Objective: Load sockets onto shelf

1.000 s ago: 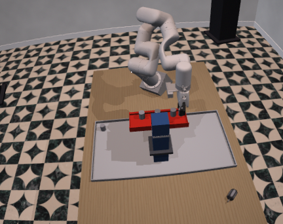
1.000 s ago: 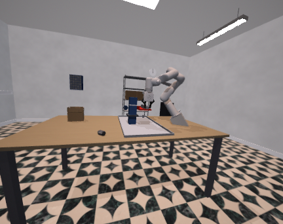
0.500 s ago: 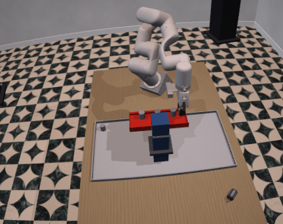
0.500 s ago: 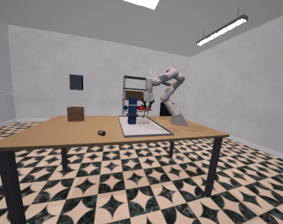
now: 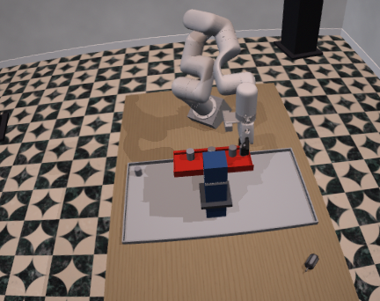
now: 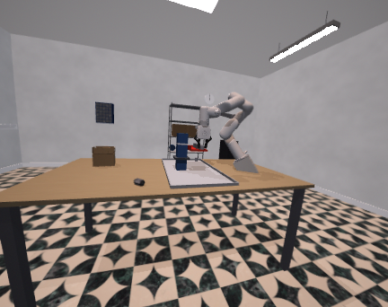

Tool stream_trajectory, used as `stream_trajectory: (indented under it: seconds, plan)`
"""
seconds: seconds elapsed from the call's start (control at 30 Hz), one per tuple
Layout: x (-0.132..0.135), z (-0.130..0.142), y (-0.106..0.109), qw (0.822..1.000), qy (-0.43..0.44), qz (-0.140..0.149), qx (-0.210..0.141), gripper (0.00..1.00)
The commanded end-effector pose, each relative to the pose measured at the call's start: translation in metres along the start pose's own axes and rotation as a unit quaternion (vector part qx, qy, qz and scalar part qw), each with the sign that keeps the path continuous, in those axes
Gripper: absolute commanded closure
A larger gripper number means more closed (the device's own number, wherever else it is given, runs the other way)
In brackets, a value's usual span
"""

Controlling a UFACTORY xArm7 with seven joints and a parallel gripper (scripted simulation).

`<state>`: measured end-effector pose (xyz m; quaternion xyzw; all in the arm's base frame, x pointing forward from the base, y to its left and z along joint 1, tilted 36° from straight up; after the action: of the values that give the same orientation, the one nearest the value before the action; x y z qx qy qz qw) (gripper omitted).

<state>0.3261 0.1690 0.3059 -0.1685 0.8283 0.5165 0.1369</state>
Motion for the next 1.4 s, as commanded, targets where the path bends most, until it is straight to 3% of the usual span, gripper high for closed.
stream_trajectory:
  seconds: [0.0, 0.53, 1.37]
  plan:
    - [-0.001, 0.000, 0.001, 1.000, 0.000, -0.002, -0.001, 0.48]
    - [-0.001, 0.000, 0.011, 1.000, 0.000, -0.002, -0.001, 0.48]
    - [-0.001, 0.000, 0.072, 1.000, 0.000, -0.002, -0.001, 0.48]
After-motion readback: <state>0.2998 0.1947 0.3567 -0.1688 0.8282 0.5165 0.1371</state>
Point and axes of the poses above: the point where the finger pads meet when closed, its own y axis back along the fingers, its own x axis across the jaws, z = x × y, the point moved 6 cm from there along y, back along the fingers, and after that the axes turned 11 degrees about y, right-handed, at the moved point
